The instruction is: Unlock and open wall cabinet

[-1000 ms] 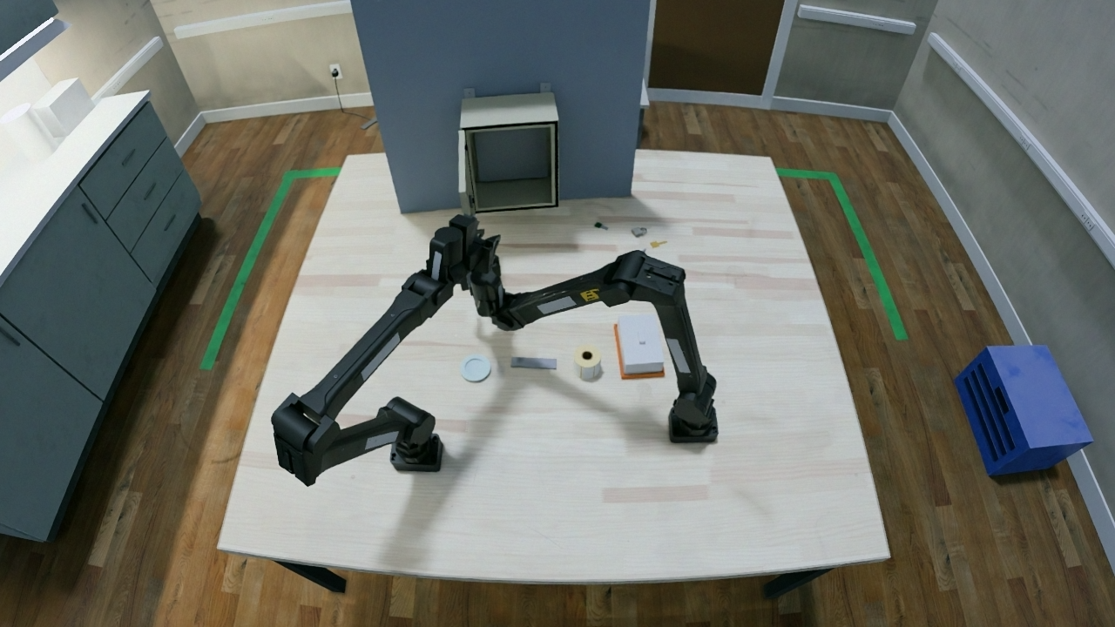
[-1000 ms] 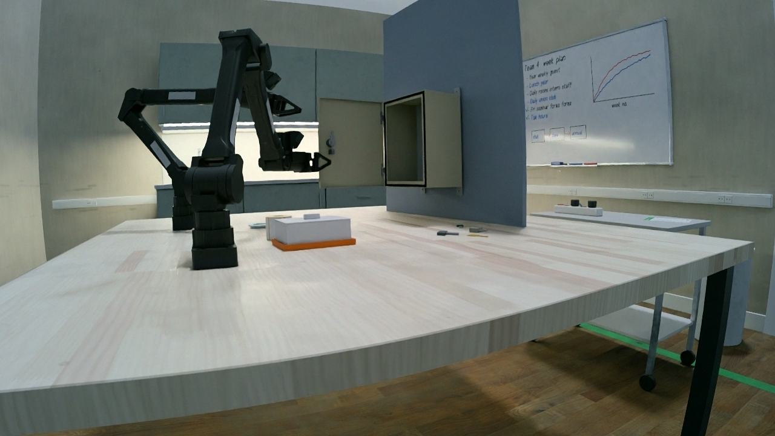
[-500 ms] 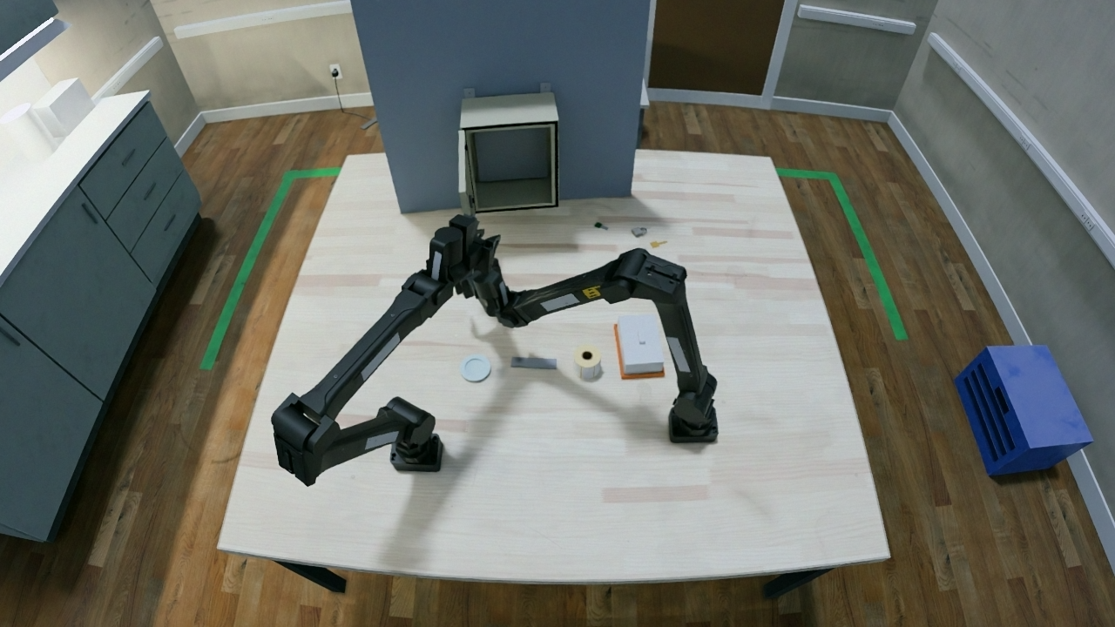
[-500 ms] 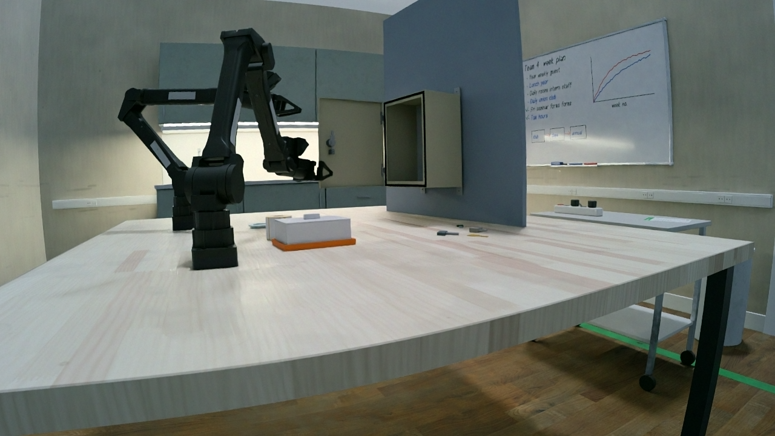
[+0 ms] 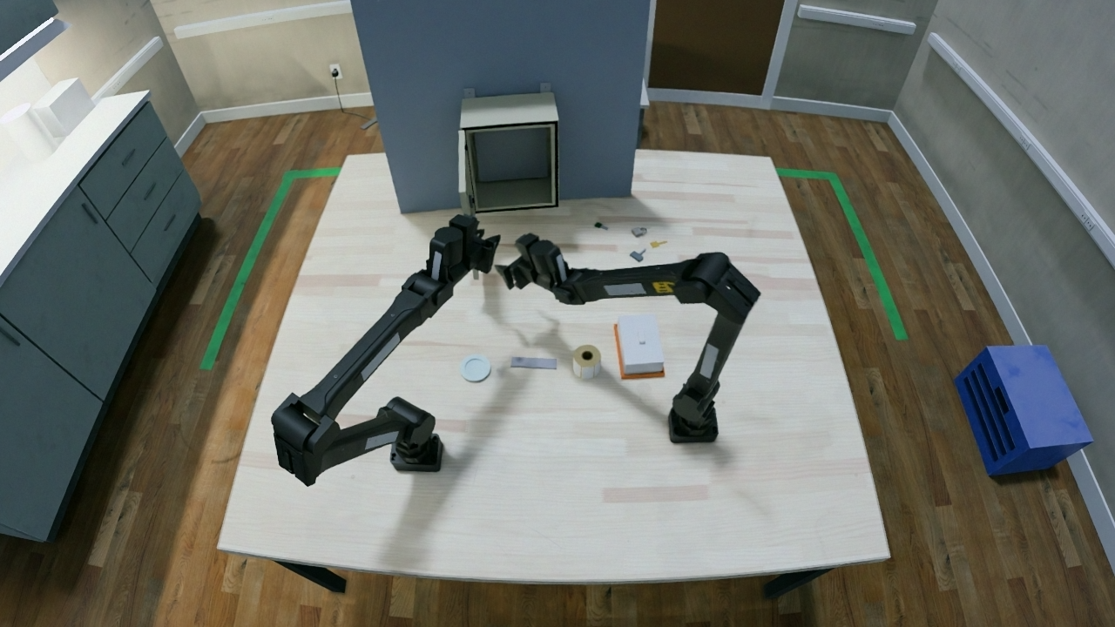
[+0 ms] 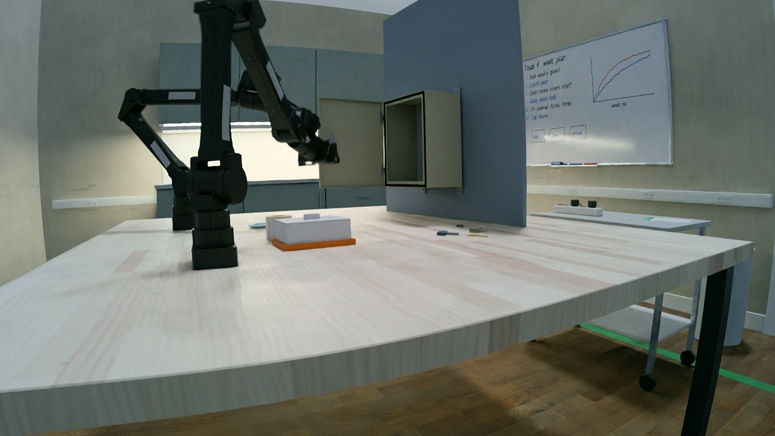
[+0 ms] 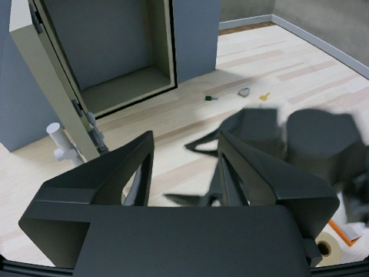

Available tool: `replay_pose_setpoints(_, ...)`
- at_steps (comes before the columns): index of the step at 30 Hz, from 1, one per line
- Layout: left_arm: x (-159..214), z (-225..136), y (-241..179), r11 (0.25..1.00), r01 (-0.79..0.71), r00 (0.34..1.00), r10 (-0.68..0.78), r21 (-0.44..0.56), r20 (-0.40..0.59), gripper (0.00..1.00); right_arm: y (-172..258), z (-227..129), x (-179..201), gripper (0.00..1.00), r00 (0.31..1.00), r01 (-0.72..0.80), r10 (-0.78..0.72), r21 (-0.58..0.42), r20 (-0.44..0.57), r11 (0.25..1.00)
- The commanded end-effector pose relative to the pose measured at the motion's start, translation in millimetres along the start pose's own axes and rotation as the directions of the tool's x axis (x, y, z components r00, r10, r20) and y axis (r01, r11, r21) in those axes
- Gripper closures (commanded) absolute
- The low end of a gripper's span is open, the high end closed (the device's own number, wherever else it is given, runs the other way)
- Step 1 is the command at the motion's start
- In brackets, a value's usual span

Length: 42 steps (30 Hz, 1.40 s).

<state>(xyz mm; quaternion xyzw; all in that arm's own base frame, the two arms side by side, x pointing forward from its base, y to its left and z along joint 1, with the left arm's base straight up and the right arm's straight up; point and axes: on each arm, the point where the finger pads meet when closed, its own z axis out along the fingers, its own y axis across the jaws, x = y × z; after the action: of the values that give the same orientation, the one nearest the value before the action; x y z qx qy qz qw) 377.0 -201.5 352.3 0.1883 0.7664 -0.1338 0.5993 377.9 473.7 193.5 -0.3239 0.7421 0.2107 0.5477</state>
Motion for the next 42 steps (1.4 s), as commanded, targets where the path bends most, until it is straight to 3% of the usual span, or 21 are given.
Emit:
replay_pose_setpoints(1, -21, -3, 3, 1.000, 0.000, 0.999, 0.000, -0.006, 0.041, 0.57, -27, -65, -60, 0.10, 0.994, -0.012, 0.011, 0.008, 0.109, 1.000)
replay_pose_setpoints(5, -21, -3, 3, 1.000, 0.000, 0.999, 0.000, -0.006, 0.041, 0.57, -50, -134, -99, 0.10, 0.974, -0.034, 0.031, 0.011, 0.224, 0.999)
replay_pose_setpoints(11, -21, -3, 3, 1.000, 0.000, 0.999, 0.000, -0.006, 0.041, 0.57, -71, -216, -124, 0.10, 0.934, -0.049, 0.041, 0.015, 0.355, 0.999)
replay_pose_setpoints(13, -21, -3, 3, 1.000, 0.000, 0.999, 0.000, -0.006, 0.041, 0.57, -71, -216, -124, 0.10, 0.934, -0.049, 0.041, 0.015, 0.355, 0.999)
replay_pose_setpoints(20, -21, -3, 3, 1.000, 0.000, 0.999, 0.000, -0.006, 0.041, 0.57, -83, -284, -130, 0.10, 0.886, -0.053, 0.038, 0.020, 0.463, 0.998)
replay_pose_setpoints(27, -21, -3, 3, 1.000, 0.000, 0.999, 0.000, -0.006, 0.041, 0.57, -86, -311, -129, 0.10, 0.861, -0.051, 0.033, 0.022, 0.508, 0.998)
replay_pose_setpoints(42, -21, -3, 3, 1.000, 0.000, 0.999, 0.000, -0.006, 0.041, 0.57, -86, -306, -127, 0.10, 0.867, -0.043, 0.022, 0.030, 0.498, 0.999)
